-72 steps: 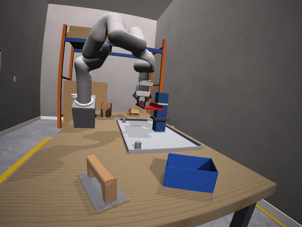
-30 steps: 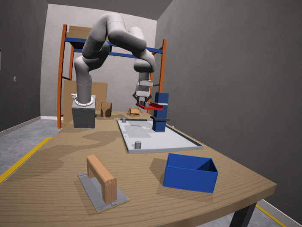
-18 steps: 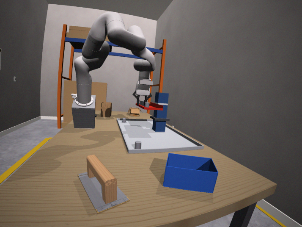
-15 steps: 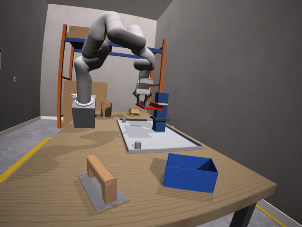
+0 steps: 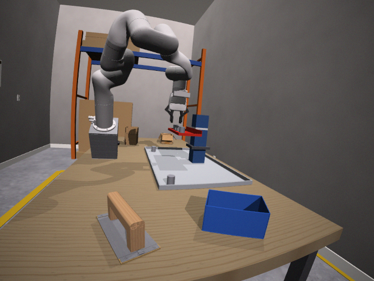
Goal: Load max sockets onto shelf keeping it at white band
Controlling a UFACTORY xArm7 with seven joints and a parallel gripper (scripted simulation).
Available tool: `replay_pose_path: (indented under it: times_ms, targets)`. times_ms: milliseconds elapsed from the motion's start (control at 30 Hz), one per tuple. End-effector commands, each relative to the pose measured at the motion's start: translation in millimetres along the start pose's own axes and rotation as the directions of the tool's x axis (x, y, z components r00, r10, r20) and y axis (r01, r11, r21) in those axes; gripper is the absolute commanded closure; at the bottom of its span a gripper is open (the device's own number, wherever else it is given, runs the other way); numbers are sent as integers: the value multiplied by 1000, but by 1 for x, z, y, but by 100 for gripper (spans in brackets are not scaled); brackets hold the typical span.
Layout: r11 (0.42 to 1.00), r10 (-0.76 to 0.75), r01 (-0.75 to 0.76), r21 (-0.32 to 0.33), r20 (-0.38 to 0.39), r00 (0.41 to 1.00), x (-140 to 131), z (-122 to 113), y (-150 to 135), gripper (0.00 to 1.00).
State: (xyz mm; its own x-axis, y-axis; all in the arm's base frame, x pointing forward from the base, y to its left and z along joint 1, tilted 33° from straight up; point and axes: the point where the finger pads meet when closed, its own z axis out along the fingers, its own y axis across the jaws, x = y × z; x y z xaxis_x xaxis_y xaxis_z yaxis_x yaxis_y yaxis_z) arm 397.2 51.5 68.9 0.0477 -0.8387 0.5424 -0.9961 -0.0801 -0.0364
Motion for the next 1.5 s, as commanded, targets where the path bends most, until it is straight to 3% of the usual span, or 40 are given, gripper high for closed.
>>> replay_pose_path:
  times_ms: [0, 767, 800, 967, 1133, 1267, 1467]
  targets:
    - [1000, -1, 1, 5, 2, 1000, -1, -11, -1, 53]
    - [1000, -1, 1, 5, 2, 1000, -1, -23, -1, 53]
    - [1000, -1, 1, 5, 2, 1000, -1, -23, -1, 0]
    - [1000, 0, 0, 5, 12, 1000, -9, -30, 11, 0]
    - [1000, 0, 0, 5, 21, 1000, -36, -53, 70, 0]
    - [1000, 0, 0, 6, 7, 1000, -43, -58, 98, 0]
    - [1000, 0, 0, 10, 0, 1000, -45, -60, 106, 0]
